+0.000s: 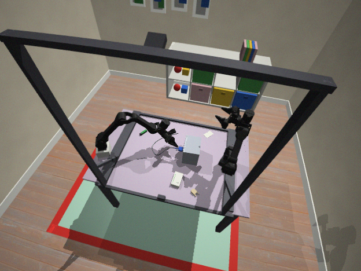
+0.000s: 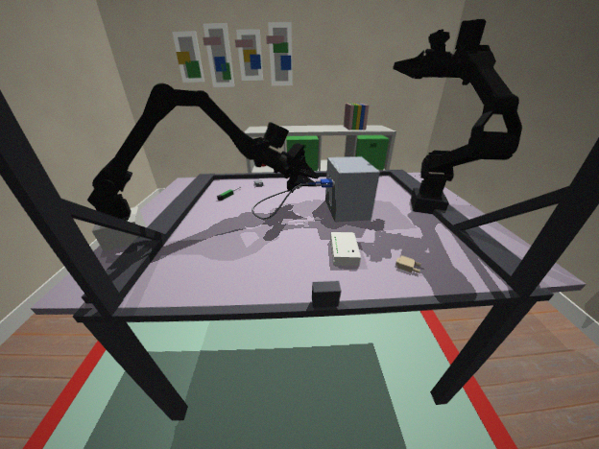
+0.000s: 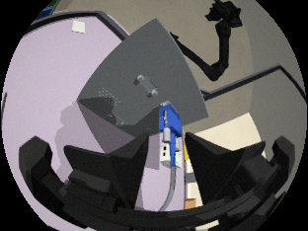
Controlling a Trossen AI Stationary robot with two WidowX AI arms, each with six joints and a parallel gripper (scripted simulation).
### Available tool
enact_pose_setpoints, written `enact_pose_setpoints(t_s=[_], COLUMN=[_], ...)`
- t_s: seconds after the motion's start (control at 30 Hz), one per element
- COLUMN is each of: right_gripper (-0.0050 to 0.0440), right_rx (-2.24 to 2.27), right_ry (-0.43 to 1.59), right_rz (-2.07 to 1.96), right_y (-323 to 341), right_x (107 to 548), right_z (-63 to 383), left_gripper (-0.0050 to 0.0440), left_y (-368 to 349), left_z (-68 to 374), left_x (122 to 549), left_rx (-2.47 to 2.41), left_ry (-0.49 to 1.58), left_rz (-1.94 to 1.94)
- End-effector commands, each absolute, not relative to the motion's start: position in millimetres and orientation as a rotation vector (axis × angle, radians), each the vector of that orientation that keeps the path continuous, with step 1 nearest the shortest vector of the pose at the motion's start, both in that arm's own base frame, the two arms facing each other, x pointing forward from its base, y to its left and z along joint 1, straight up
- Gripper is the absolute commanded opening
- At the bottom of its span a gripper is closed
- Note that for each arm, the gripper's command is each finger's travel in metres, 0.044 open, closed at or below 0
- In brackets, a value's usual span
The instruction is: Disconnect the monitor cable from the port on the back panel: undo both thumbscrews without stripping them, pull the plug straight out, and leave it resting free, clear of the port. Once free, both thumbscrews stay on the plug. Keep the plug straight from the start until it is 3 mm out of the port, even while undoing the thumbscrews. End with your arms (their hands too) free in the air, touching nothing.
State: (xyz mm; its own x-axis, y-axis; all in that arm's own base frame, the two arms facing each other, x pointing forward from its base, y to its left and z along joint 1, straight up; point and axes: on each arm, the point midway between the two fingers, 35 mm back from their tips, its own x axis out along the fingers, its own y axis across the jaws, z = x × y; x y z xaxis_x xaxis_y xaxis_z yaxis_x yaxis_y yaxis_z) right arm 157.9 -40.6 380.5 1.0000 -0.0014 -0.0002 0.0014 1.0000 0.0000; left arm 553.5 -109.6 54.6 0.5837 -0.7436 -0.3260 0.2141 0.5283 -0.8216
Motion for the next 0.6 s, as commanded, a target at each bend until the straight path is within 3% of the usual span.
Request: enact_pose_setpoints(t_s=[0.0,0.17,0.57], right_gripper=[0.044,0.044,0.044], right_rx=[-0.006,-0.006,-0.006], right_ry=[-0.001,-0.001,-0.001], right_rz=[0.0,0.0,0.0], right_y=[-39.4,-39.4,-39.4], right_x=[157.6,157.6,157.6], right_z=[383.4,383.4,383.4], left_gripper=[0.0104,0.0,0.0], left_y=[-109.6,-109.6,-109.0], left_z=[69.6,69.6,68.7], left_x=[556.2,556.2,556.3], left_rx=[-0.806,-0.806,-0.85], left_ry=[0.711,0.711,0.717], left_rz=[-0.647,-0.647,-0.66])
